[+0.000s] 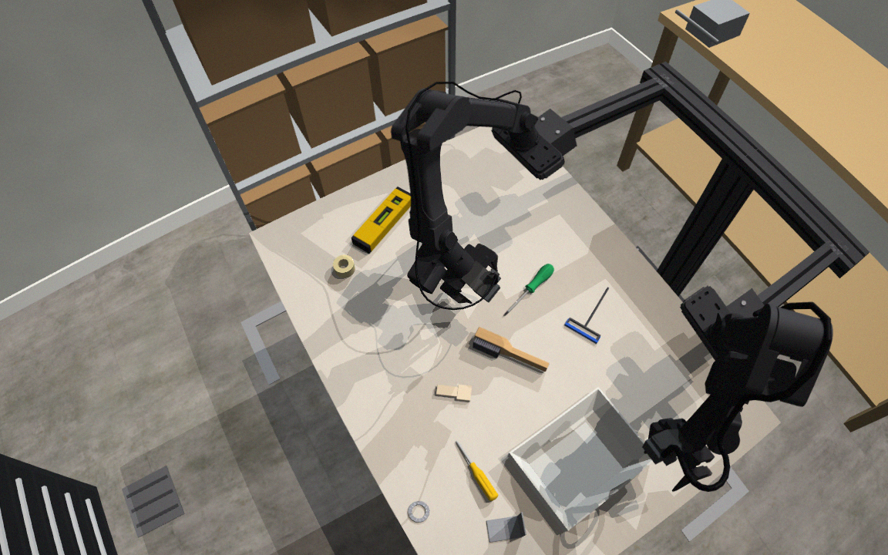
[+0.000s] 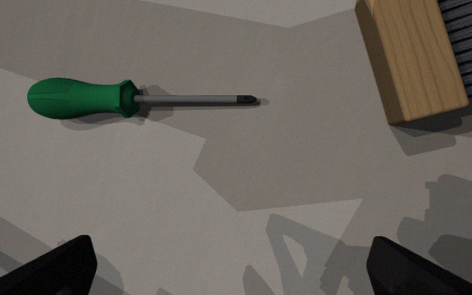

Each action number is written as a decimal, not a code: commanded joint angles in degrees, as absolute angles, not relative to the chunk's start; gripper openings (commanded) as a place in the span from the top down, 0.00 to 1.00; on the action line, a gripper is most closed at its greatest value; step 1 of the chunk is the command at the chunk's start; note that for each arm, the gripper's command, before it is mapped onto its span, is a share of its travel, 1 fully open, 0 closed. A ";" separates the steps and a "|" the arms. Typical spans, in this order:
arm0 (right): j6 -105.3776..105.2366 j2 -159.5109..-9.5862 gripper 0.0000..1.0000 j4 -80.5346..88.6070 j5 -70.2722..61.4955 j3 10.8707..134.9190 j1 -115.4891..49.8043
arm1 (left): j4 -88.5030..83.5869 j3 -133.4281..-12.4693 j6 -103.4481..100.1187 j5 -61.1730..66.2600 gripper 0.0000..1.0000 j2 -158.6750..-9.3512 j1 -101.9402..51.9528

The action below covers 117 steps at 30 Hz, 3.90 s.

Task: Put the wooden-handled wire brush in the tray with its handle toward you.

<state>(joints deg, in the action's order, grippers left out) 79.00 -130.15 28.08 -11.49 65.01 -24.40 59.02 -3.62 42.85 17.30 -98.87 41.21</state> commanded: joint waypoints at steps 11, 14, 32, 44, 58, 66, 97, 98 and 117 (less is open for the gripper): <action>79.25 -129.70 0.00 28.31 -12.25 65.28 -24.78 | 59.05 -3.75 42.63 17.82 0.00 -98.52 41.46; 79.25 -129.70 0.00 28.31 -12.25 65.28 -24.78 | 59.05 -3.75 42.63 17.82 0.00 -98.52 41.46; 64.93 -113.40 0.00 5.56 -17.92 47.23 -9.95 | 55.27 0.00 34.37 4.21 0.00 -94.29 23.30; 45.92 -100.03 0.00 -16.34 -21.05 32.10 5.50 | 49.13 -0.85 25.27 -6.99 0.00 -90.63 3.94; 18.90 -97.70 0.00 -41.85 -13.01 23.43 14.16 | 31.24 -9.94 10.31 -18.59 0.00 -91.59 -24.03; 12.23 -99.67 0.00 -48.51 -7.49 23.28 14.15 | 19.04 -24.60 4.57 -18.59 0.00 -99.50 -38.33; 12.68 -99.86 0.00 -48.63 -7.53 23.27 13.72 | 11.35 -42.13 3.00 -16.59 0.00 -110.34 -45.28; 12.68 -99.86 0.00 -48.63 -7.53 23.27 13.72 | 11.35 -42.13 3.00 -16.59 0.00 -110.34 -45.28; 40.32 -89.63 0.00 -12.42 -16.64 31.65 -0.07 | -7.00 -62.53 10.64 -16.39 0.50 -126.68 -42.67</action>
<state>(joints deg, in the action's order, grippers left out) 32.10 -92.42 -23.73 -13.13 28.99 2.42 -1.45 -58.39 8.51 -16.82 -124.29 -42.87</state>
